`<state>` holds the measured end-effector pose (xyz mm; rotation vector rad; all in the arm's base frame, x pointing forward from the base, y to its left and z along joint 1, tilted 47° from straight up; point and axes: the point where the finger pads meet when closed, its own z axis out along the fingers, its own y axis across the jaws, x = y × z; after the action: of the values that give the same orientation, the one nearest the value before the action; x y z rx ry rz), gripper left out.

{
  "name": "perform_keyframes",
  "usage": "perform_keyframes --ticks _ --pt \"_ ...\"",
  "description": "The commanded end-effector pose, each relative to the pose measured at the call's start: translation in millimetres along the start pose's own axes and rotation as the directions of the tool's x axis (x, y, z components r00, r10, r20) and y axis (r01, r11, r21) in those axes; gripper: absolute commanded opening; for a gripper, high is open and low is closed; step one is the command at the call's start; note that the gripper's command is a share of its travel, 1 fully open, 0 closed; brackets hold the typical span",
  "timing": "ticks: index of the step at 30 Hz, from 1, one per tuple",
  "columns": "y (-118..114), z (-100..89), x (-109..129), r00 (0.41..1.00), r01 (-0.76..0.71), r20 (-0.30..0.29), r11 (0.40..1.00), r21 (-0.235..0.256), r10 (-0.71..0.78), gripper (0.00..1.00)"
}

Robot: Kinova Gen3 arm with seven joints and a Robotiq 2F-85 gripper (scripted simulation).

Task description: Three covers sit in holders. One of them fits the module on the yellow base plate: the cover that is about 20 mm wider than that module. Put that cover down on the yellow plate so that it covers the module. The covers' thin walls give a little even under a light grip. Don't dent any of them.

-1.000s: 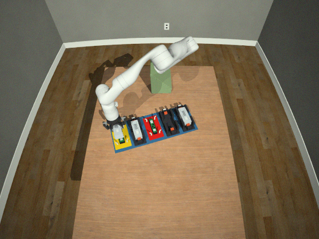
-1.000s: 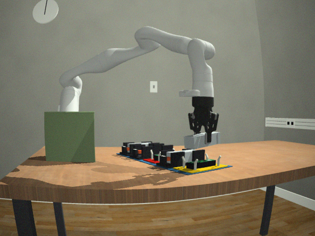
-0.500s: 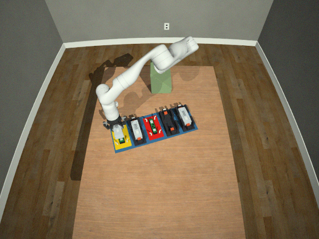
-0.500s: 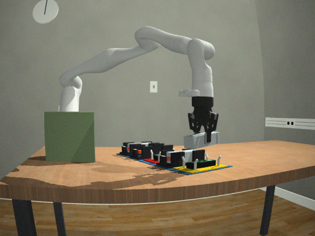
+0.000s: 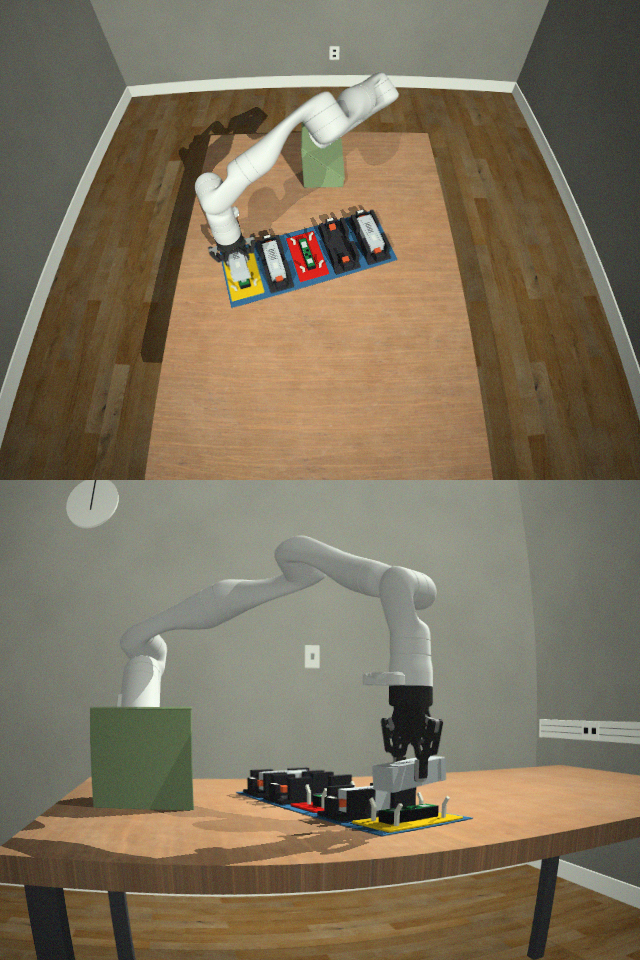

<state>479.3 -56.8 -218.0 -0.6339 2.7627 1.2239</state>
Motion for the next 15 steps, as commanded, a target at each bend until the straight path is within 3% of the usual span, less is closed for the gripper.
perform_keyframes --ticks 1,15 --pt "-0.5 -1.4 -0.5 1.0 0.0 0.001 1.0 0.002 0.0 0.0" --pt "-0.6 13.6 -0.5 1.0 0.0 0.001 1.0 0.002 0.0 0.0"
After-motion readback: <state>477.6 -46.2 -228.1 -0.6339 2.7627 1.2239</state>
